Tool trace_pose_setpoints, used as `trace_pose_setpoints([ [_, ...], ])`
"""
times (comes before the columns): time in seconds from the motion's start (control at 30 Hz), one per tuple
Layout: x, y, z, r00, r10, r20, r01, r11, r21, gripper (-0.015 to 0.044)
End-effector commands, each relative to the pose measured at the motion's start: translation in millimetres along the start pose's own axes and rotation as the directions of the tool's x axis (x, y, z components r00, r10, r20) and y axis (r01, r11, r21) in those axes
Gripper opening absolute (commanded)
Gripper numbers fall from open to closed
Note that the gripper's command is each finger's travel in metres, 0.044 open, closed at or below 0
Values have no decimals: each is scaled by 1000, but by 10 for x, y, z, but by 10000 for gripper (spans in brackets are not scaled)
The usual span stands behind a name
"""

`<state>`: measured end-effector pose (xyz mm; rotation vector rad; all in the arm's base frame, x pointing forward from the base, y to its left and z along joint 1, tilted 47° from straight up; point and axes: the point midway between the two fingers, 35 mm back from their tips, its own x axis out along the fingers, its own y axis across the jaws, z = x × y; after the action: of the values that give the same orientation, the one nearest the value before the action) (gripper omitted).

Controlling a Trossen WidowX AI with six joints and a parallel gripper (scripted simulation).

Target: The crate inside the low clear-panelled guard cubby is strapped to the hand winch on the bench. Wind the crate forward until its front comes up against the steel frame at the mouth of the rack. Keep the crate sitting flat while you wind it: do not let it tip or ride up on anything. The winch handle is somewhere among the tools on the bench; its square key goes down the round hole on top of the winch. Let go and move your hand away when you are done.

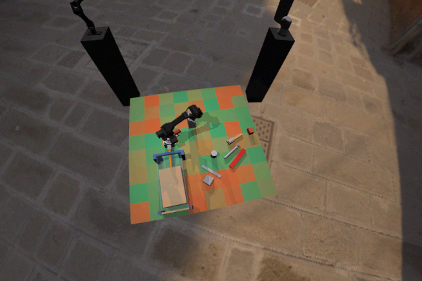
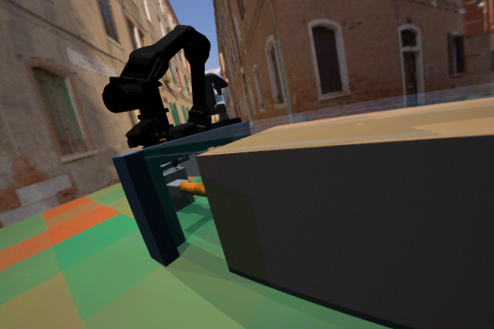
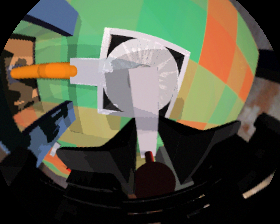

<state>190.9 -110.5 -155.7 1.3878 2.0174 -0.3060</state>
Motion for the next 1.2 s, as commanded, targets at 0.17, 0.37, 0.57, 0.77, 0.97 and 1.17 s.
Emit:
trace_pose_setpoints([
  [0.17, 40, 18, 7, 1000, -1, -3, 1, 999, 47, 0],
  [0.37, 41, -1, 7, 1000, -5, -2, 5, 1000, 4, 0],
  [0.57, 41, -1, 7, 1000, -5, -2, 5, 1000, 4, 0],
  [0.77, 40, 18, 7, 1000, -1, -3, 1, 999, 47, 0],
  [0.97, 40, 18, 7, 1000, -1, -3, 1, 999, 47, 0],
  [1.17, 40, 38, 8, 1000, 3, -4, -3, 996, 90, 0],
])
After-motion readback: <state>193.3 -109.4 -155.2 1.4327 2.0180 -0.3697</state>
